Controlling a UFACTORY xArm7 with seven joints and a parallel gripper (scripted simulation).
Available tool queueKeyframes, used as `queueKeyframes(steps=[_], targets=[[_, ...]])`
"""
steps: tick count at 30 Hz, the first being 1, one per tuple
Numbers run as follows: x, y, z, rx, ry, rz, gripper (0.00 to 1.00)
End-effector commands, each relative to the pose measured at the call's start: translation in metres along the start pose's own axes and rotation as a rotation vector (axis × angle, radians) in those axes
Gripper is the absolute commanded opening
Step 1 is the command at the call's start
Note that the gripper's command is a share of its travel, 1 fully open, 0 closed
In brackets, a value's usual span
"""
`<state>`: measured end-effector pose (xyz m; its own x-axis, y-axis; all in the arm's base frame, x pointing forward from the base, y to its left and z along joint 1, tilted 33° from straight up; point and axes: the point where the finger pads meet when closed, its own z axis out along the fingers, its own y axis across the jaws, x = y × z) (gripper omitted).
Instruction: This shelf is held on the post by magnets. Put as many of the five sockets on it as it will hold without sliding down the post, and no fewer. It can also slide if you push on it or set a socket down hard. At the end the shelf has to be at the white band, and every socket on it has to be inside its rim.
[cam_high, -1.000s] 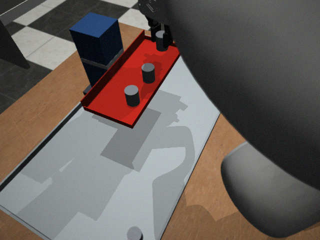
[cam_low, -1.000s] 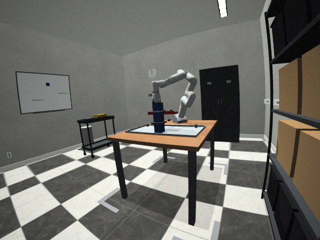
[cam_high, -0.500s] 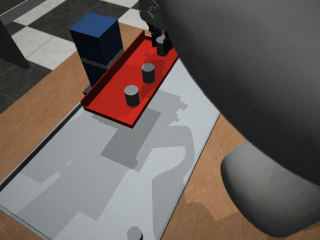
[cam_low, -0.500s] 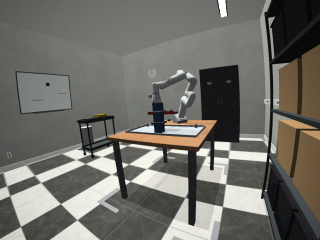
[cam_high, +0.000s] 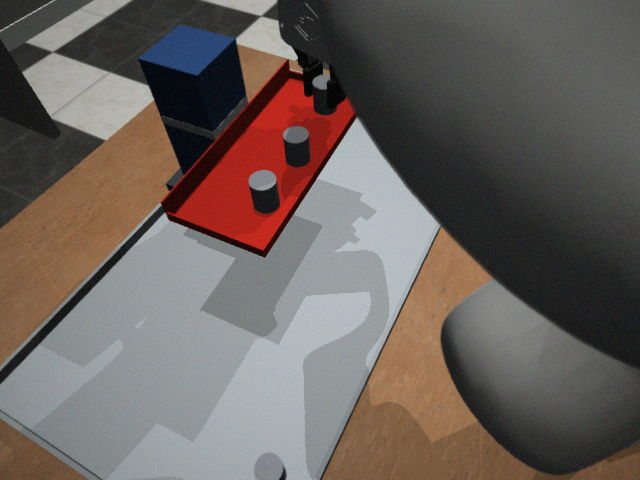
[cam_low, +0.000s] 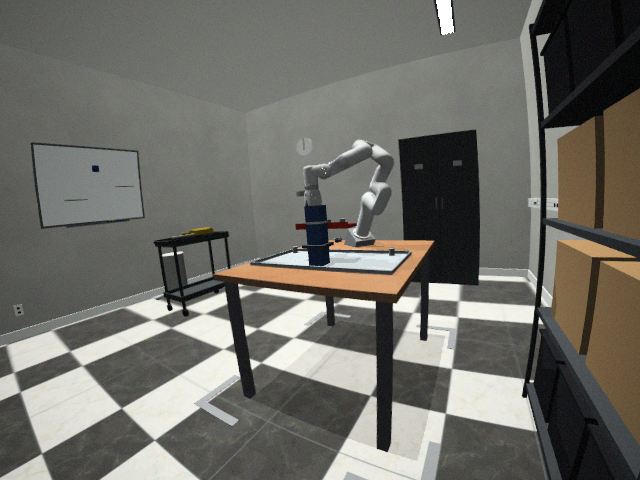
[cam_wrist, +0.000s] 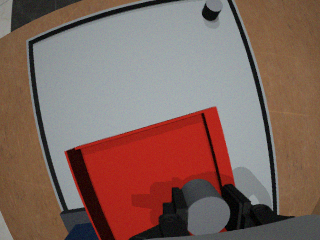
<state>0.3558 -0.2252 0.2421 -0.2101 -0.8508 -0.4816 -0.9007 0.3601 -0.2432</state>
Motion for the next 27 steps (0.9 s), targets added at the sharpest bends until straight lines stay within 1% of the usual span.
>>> queueKeyframes(steps=[1, 27], targets=[[0.0006, -0.0009, -0.0009, 0.004, 0.002, 0.000, 0.00], [0.0006, -0.0009, 0.0041, 0.004, 0.002, 0.000, 0.00]])
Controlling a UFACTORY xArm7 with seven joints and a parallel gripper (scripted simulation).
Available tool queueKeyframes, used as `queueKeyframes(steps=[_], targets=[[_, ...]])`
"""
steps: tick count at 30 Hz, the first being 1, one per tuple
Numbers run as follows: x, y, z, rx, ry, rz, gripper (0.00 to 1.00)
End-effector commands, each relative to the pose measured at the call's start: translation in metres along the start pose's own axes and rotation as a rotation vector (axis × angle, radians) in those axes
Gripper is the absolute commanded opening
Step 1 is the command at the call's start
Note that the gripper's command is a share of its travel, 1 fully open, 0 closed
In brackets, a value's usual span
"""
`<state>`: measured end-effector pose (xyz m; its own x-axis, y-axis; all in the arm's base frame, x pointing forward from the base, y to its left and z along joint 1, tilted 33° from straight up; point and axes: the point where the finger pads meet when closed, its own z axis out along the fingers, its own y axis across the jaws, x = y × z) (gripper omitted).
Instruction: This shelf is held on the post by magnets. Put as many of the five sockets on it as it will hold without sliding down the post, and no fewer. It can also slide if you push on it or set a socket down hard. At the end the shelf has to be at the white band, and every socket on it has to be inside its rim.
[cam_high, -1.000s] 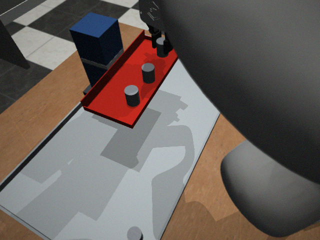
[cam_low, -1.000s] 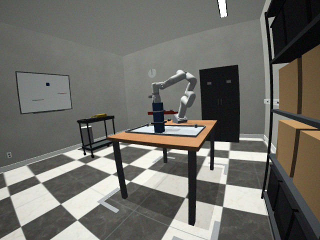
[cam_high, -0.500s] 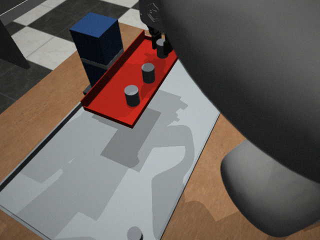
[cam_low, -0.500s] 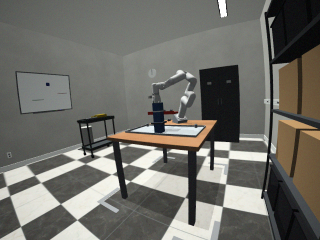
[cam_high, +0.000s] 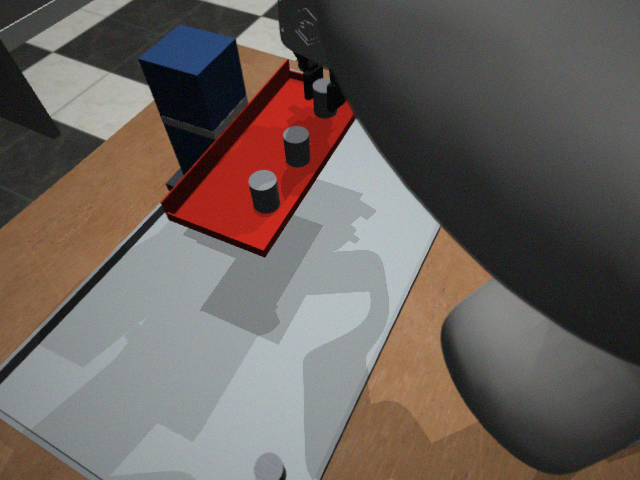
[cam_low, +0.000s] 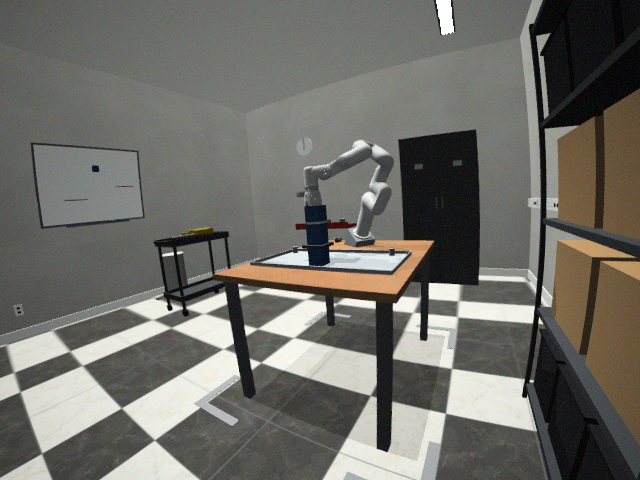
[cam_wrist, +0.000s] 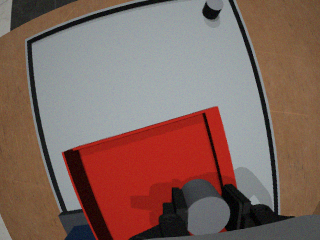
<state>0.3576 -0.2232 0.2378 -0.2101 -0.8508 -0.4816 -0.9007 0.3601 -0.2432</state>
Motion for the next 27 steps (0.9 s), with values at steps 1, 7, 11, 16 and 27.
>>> queueKeyframes(steps=[1, 7, 11, 16, 27], targets=[[0.0006, -0.0010, -0.0006, 0.004, 0.002, 0.000, 0.00], [0.0006, -0.0009, 0.0021, 0.004, 0.002, 0.000, 0.00], [0.0006, -0.0009, 0.0029, 0.004, 0.002, 0.000, 0.00], [0.0006, -0.0009, 0.0030, 0.004, 0.002, 0.000, 0.00], [0.0006, -0.0008, 0.0053, 0.004, 0.002, 0.000, 0.00]])
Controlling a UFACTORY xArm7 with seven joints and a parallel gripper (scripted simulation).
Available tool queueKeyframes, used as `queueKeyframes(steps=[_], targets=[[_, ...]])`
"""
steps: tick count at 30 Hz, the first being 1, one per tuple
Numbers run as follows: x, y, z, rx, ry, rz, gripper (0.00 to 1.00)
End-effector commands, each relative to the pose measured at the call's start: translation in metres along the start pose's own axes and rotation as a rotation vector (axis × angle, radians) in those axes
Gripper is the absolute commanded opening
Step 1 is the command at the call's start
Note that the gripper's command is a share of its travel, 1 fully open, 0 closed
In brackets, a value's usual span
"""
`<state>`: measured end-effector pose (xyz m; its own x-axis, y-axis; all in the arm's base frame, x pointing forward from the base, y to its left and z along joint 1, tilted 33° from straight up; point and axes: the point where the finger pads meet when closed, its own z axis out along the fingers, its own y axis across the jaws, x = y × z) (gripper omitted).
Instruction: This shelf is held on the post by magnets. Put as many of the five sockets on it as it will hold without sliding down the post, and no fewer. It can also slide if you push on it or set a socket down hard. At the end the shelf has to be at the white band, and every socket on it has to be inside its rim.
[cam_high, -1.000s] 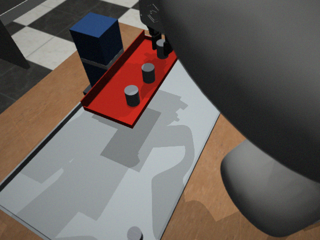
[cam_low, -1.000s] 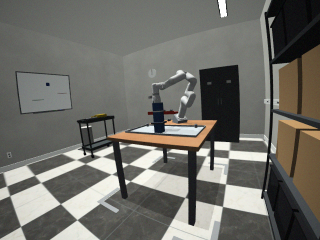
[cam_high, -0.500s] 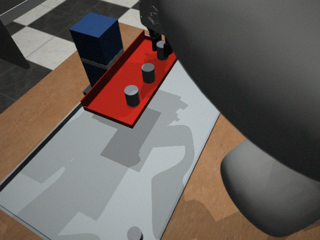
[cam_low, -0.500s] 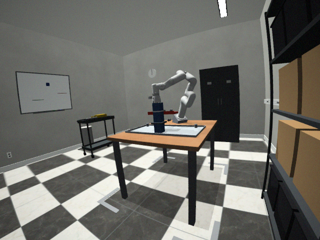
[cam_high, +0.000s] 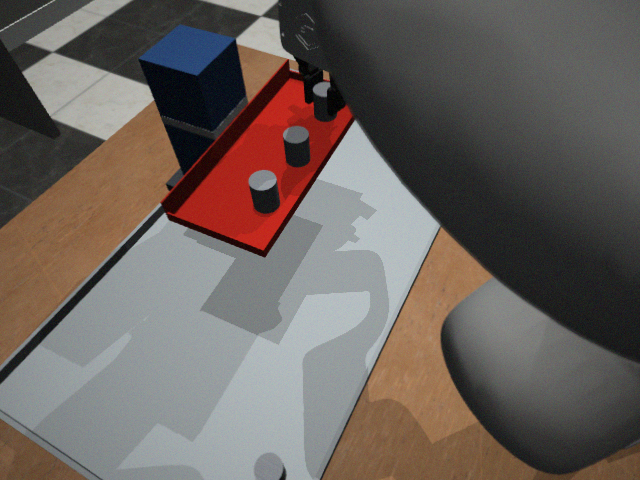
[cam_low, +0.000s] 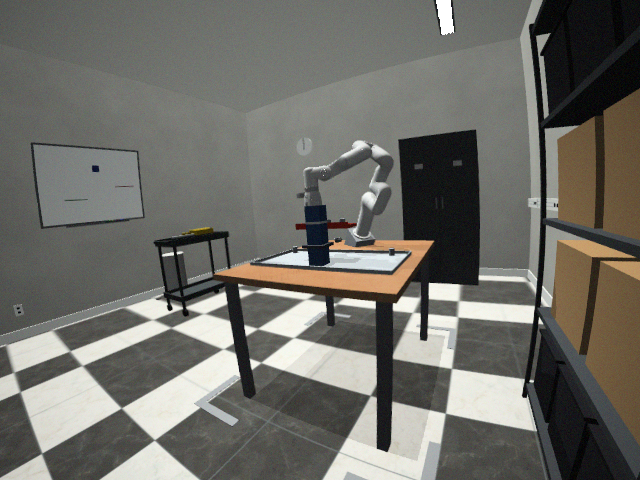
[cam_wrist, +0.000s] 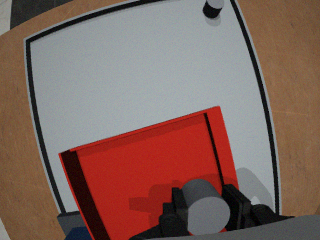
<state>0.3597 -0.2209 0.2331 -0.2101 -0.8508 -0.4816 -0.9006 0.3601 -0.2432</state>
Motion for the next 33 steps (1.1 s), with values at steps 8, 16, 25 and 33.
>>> queueKeyframes(steps=[8, 16, 25, 33], targets=[[0.0006, -0.0009, 0.0021, 0.004, 0.002, 0.000, 0.00], [0.0006, -0.0009, 0.0024, 0.004, 0.002, 0.000, 0.00], [0.0006, -0.0009, 0.0047, 0.004, 0.002, 0.000, 0.00], [0.0006, -0.0009, 0.0052, 0.004, 0.002, 0.000, 0.00]])
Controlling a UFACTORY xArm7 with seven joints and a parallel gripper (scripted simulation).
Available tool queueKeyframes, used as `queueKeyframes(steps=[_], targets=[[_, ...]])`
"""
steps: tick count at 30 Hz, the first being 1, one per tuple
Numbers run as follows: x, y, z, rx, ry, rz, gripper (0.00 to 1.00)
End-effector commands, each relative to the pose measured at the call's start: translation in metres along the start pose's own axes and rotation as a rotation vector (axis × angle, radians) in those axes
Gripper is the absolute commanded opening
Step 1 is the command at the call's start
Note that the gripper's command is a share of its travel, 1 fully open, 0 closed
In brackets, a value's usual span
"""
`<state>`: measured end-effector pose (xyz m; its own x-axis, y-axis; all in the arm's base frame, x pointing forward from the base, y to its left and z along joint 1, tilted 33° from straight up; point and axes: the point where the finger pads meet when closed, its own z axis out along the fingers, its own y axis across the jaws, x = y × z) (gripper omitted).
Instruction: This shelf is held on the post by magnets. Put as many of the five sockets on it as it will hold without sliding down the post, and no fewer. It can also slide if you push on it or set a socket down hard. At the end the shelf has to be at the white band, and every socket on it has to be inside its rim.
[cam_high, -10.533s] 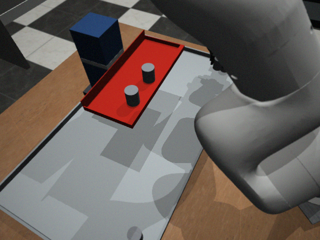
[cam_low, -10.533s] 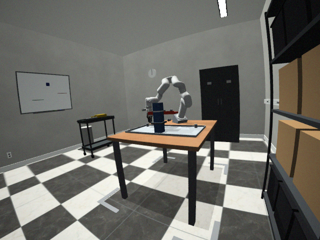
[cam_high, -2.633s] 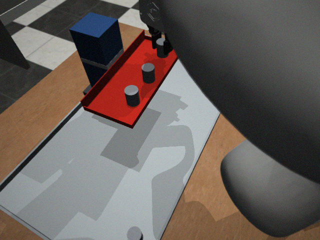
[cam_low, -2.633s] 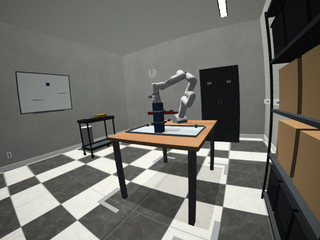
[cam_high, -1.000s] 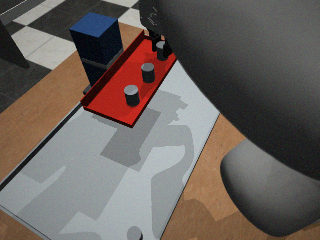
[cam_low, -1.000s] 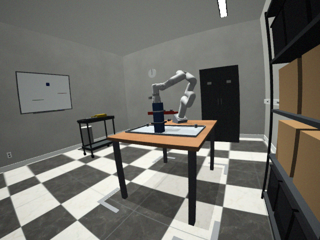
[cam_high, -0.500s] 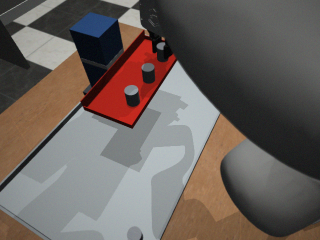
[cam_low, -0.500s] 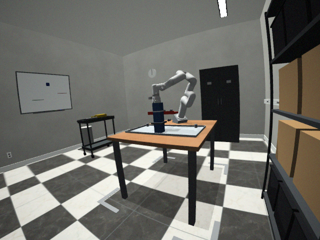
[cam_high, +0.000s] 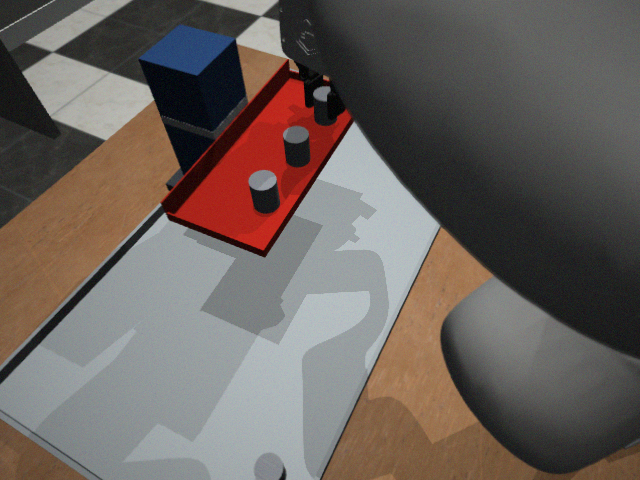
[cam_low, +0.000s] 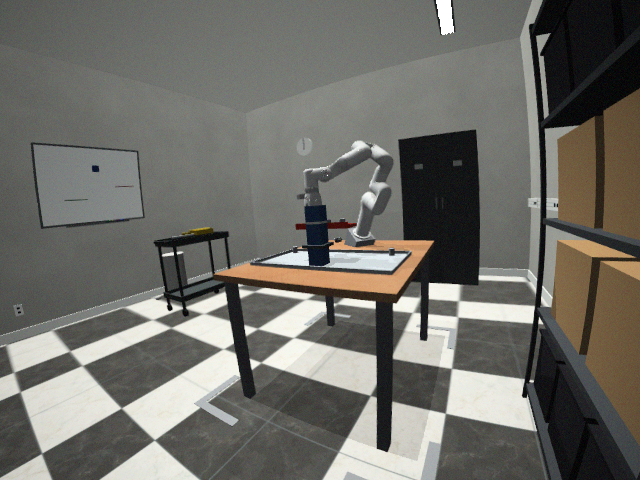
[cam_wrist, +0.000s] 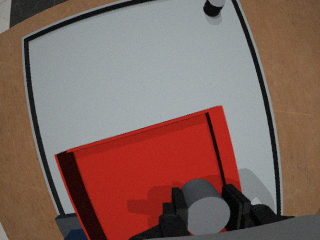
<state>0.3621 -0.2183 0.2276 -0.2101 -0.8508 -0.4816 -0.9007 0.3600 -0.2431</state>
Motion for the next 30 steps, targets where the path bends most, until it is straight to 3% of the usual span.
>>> queueKeyframes(steps=[1, 10, 11, 30], targets=[[0.0007, -0.0011, -0.0012, 0.004, 0.002, 0.000, 0.00], [0.0007, -0.0011, -0.0008, 0.004, 0.002, 0.000, 0.00], [0.0007, -0.0011, -0.0008, 0.004, 0.002, 0.000, 0.52], [0.0007, -0.0011, -0.0008, 0.004, 0.002, 0.000, 0.52]])
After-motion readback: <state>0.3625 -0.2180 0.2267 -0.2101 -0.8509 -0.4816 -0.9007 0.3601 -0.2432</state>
